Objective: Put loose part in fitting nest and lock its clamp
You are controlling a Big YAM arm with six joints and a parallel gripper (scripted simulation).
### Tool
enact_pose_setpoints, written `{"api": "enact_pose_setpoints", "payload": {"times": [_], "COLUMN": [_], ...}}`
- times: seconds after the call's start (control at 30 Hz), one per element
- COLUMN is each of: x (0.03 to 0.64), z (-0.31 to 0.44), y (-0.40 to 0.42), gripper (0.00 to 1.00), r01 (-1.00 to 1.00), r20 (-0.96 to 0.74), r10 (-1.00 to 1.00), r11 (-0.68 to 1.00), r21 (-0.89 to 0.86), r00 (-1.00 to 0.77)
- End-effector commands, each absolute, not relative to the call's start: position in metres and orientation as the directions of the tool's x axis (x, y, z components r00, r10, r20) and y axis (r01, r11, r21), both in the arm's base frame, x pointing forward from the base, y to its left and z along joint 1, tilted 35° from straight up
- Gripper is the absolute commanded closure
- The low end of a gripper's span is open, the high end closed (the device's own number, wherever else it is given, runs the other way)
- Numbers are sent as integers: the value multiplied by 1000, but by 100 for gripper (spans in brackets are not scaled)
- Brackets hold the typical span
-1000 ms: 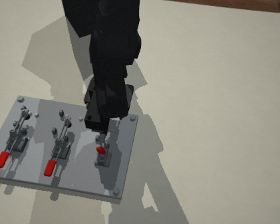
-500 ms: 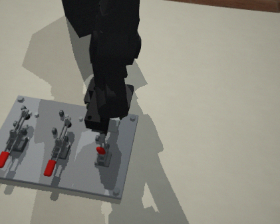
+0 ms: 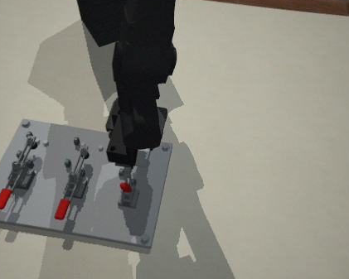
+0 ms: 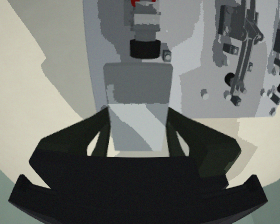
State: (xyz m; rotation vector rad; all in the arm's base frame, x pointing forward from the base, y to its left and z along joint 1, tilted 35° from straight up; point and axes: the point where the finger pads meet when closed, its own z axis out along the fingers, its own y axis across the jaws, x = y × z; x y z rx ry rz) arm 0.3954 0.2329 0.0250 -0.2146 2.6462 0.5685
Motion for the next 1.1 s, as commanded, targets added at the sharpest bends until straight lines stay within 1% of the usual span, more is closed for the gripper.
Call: {"api": "enact_pose_setpoints", "payload": {"times": [0.0,0.13,0.17,0.23,0.63,0.7,0.73,0.8,1.07], "x": [405,406,410,408,415,415,420,416,420], "z": [28,26,40,22,5,5,22,2,1], "y": [245,246,248,248,257,257,258,258,262], "gripper": [100,100,100,100,100,100,100,100,100], "r01": [-246,-246,-259,-245,-245,-245,-258,-245,-250], "r20": [-457,-456,-485,-456,-454,-454,-485,-454,-464], "r10": [-59,-59,-54,-59,-59,-59,-53,-60,-58], "r11": [899,899,893,899,899,899,893,900,897], "r21": [363,363,367,362,362,362,368,362,364], "r00": [-888,-888,-873,-888,-889,-889,-873,-889,-884]}}
